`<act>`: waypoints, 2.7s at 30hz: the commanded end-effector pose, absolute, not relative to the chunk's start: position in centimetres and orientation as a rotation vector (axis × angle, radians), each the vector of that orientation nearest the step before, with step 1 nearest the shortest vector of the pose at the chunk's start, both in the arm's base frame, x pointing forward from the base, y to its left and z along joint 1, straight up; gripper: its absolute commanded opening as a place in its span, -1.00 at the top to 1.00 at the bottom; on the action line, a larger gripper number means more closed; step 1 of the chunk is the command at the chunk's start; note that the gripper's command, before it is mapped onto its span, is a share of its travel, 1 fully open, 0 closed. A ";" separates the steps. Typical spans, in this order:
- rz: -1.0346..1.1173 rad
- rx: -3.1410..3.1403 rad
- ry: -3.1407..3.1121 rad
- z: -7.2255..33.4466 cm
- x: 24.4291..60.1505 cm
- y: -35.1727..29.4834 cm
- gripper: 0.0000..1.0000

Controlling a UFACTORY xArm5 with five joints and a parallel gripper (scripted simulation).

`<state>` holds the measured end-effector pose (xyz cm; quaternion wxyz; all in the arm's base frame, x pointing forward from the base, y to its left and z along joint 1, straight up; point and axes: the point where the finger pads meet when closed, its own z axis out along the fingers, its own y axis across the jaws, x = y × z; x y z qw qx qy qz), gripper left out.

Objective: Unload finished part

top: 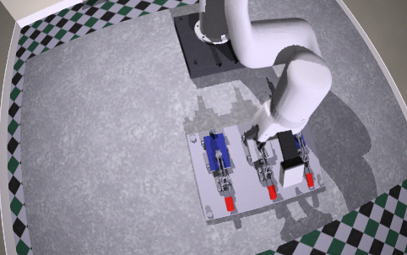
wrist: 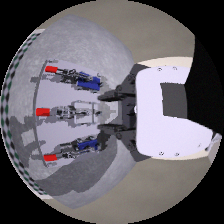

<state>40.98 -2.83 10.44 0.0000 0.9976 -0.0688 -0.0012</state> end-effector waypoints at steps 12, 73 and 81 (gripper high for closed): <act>-0.002 3.134 -0.216 10.5 50.1 -4.1 0.05; -0.002 3.134 -0.216 3.2 51.8 -4.3 0.05; -0.002 3.134 -0.216 3.0 51.8 -4.3 0.05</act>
